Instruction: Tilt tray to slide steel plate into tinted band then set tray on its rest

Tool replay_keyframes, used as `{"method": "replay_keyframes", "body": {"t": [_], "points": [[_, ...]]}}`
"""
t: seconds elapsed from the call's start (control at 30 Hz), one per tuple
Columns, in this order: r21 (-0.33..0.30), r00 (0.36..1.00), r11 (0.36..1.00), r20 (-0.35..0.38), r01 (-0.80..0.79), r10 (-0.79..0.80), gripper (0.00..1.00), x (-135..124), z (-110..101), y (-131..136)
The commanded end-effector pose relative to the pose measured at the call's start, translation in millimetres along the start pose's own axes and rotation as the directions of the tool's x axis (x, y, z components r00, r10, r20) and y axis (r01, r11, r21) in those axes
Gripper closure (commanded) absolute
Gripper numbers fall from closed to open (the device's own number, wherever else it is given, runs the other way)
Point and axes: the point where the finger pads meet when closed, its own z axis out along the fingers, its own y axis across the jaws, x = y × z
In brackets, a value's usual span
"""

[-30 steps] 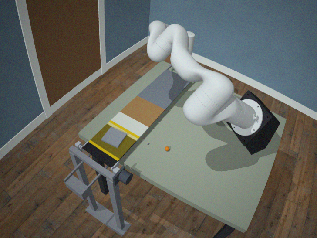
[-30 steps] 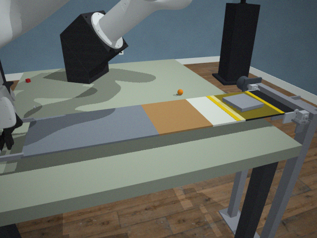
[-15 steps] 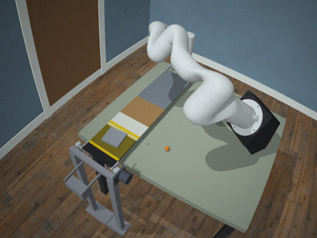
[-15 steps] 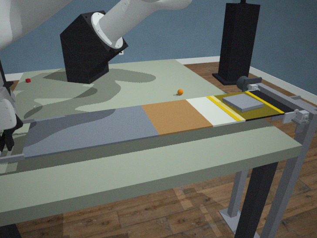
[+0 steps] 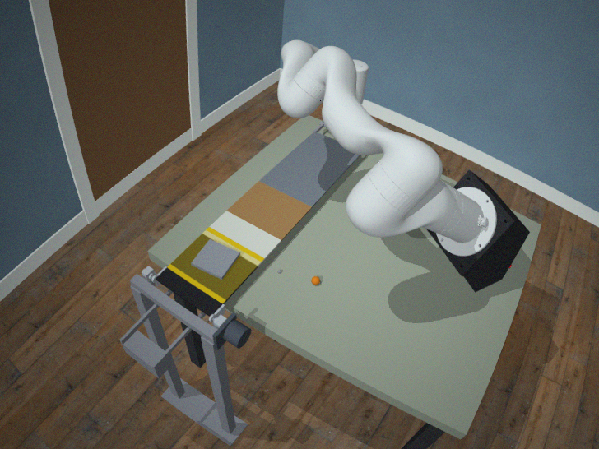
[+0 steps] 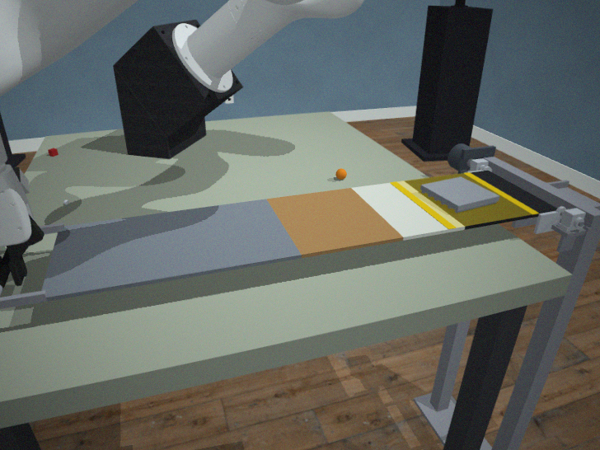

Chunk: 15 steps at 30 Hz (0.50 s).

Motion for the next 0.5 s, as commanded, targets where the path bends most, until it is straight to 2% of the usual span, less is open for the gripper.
{"method": "replay_keyframes", "body": {"t": [0.0, 0.03, 0.47], "points": [[0.001, 1.0, 1.0, 0.001, 0.0, 0.0, 1.0, -0.5, -0.7, -0.4], [0.001, 1.0, 1.0, 0.001, 0.0, 0.0, 0.6, -0.5, -0.7, -0.4], [0.001, 1.0, 1.0, 0.001, 0.0, 0.0, 0.6, -0.5, -0.7, -0.4]]}}
